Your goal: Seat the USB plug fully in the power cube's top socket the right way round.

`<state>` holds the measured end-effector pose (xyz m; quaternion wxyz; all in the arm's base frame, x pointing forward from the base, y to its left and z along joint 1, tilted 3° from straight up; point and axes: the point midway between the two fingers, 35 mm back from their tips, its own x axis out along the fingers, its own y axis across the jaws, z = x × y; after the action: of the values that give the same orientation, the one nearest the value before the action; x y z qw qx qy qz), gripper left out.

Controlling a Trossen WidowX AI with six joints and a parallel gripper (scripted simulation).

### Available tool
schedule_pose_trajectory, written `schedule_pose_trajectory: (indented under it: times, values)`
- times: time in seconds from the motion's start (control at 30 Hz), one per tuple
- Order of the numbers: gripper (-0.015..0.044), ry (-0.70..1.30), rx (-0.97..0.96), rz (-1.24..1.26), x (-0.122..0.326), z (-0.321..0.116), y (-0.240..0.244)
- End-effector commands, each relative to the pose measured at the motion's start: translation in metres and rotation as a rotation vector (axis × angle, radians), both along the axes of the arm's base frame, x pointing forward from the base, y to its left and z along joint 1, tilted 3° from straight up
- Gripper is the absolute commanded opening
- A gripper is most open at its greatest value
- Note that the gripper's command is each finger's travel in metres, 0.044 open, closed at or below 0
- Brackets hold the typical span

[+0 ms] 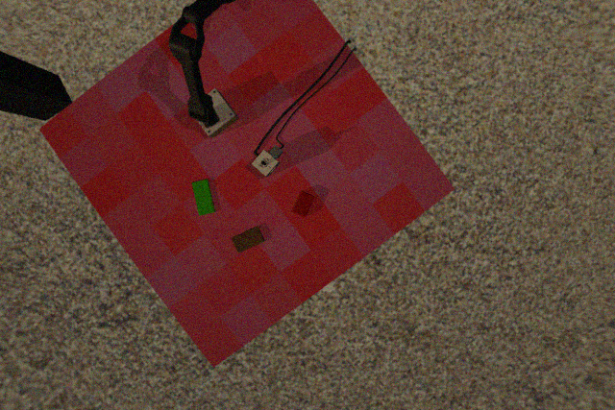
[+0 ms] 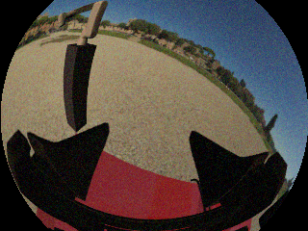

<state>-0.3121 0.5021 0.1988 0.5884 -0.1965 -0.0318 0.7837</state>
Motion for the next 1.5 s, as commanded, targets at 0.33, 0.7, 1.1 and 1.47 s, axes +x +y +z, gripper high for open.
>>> schedule_pose_trajectory:
  times: [0.33,0.7,1.1,1.47]
  values:
    - [0.0440,-0.259,-0.143,-0.134,0.151,-0.015,0.035]
    - [0.0440,-0.484,-0.442,-0.335,0.361,-0.040,0.005]
    - [0.0440,-0.562,-0.902,-0.371,0.539,-0.074,-0.132]
    - [0.0440,-0.330,-1.275,-0.258,0.599,-0.089,-0.326]
